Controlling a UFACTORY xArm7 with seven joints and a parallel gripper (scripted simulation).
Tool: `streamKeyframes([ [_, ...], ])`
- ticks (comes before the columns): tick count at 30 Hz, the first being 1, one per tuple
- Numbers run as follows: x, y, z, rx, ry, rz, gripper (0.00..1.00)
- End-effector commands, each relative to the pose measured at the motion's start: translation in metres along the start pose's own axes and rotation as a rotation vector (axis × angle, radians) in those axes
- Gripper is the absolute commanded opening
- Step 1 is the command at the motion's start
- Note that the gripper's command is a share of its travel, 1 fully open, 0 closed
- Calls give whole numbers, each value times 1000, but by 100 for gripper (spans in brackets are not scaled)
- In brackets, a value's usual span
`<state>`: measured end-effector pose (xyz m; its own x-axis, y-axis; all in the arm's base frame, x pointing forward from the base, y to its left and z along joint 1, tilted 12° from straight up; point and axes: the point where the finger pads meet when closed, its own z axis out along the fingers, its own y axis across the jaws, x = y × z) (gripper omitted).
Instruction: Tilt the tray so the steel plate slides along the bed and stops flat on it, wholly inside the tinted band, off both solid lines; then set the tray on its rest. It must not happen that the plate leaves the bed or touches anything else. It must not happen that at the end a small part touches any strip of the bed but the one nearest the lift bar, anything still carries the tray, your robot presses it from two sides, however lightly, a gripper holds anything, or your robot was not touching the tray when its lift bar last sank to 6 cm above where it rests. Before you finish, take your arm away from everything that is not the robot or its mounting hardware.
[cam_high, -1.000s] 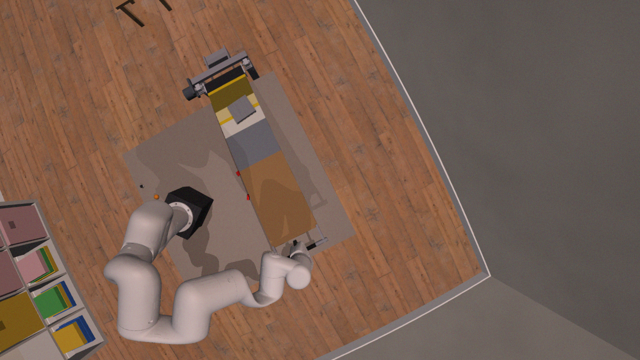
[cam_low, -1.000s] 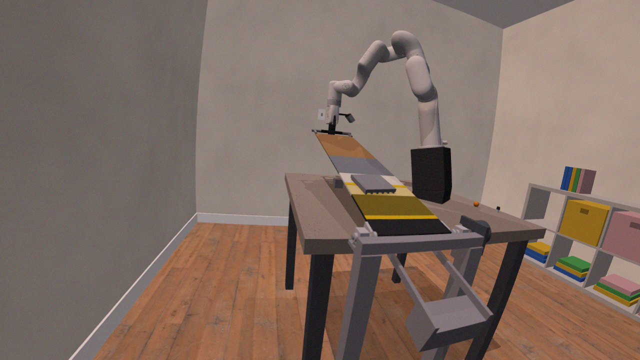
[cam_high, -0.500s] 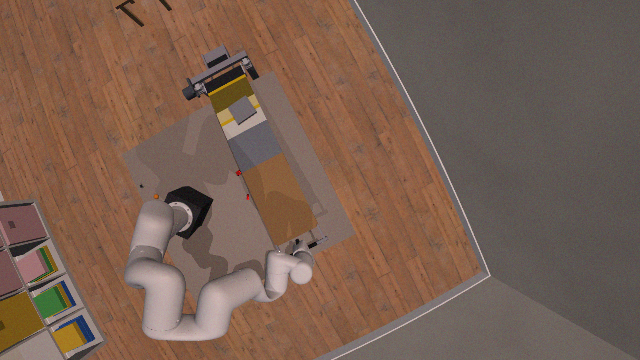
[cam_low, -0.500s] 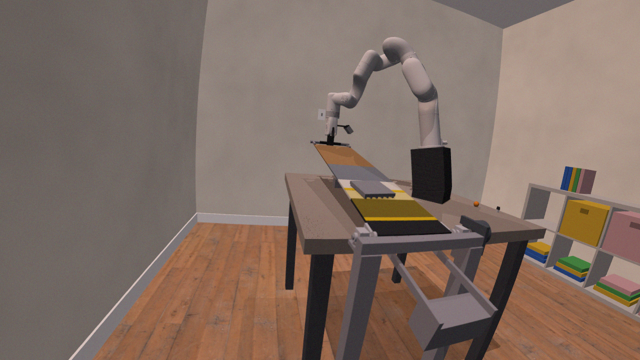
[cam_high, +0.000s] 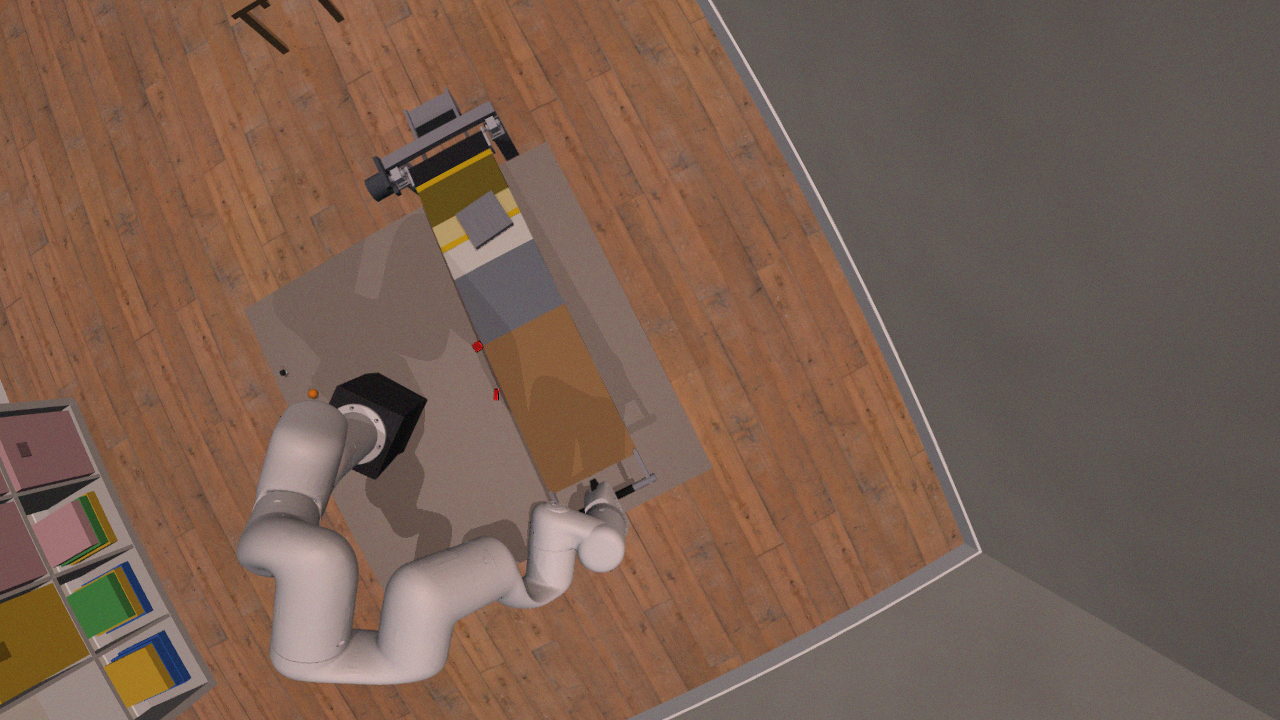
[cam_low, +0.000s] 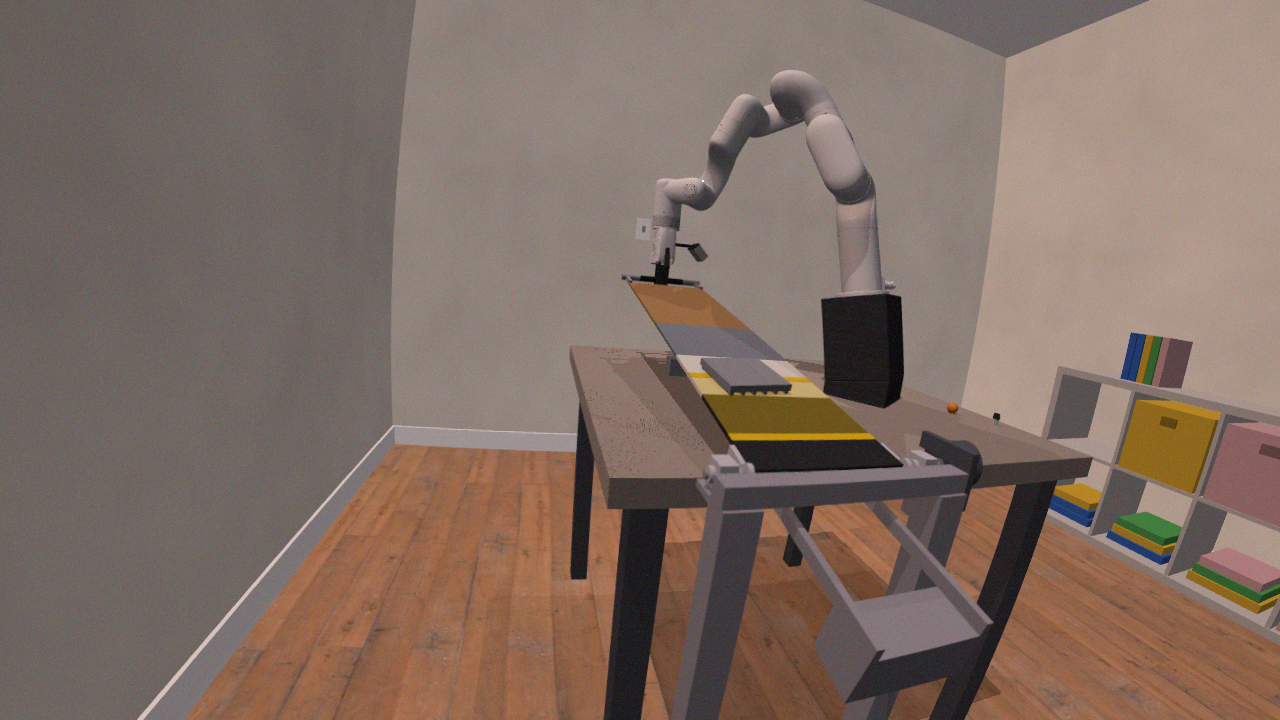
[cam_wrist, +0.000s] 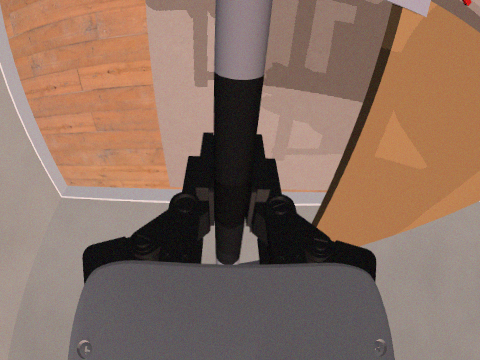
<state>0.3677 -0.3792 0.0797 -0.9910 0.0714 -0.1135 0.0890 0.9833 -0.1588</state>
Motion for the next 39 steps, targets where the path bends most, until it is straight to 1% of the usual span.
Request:
streamKeyframes([
  [1, -1, 13, -61, 4, -5, -2, 0],
  [2, -1, 11, -56, 4, -5, -2, 0],
  [3, -1, 8, -42, 4, -5, -2, 0],
  [5, -2, -1, -5, 4, -5, -2, 0],
  [6, -2, -3, 9, 4, -5, -2, 0],
  [7, -2, -4, 14, 4, -5, -2, 0],
  [12, -2, -4, 14, 4, -5, -2, 0],
  [13, -2, -5, 18, 4, -5, -2, 0],
  [29, -2, -5, 20, 4, -5, -2, 0],
  [31, -2, -1, -3, 4, -5, -2, 0],
  [33, -1, 7, -40, 4, -5, -2, 0],
  [34, -1, 11, -54, 4, -5, -2, 0],
  [35, -1, 12, -59, 4, -5, -2, 0],
  [36, -1, 11, -54, 4, -5, -2, 0],
  [37, -1, 7, -40, 4, -5, -2, 0],
  [39, -2, -1, -3, 4, -5, -2, 0],
])
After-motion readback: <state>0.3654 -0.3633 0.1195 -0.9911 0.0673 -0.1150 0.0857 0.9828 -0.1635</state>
